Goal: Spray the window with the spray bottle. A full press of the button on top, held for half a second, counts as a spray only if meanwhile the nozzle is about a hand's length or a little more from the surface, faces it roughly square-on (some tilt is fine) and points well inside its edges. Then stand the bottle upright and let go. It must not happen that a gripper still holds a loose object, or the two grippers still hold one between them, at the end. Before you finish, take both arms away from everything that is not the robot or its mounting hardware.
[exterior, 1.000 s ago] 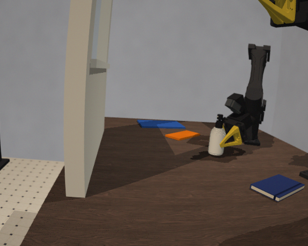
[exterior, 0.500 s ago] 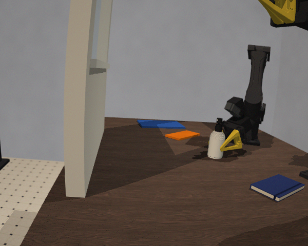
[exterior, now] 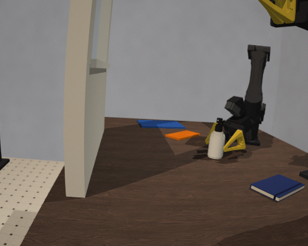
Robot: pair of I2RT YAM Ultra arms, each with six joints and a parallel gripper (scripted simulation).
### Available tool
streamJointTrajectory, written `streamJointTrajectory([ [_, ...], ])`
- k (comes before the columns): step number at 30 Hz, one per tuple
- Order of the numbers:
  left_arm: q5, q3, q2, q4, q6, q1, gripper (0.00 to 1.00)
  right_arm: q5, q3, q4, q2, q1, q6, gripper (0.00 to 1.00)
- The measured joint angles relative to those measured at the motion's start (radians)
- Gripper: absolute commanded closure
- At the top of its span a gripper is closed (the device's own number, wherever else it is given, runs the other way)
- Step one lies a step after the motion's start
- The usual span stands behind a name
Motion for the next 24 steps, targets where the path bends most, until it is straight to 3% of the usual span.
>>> streamJointTrajectory([
  [24,0.0,0.0,0.0,0.0,0.0,0.0,1.0,0.093,-0.065,-0.221,-0.274,0.139,0.081,0.04],
])
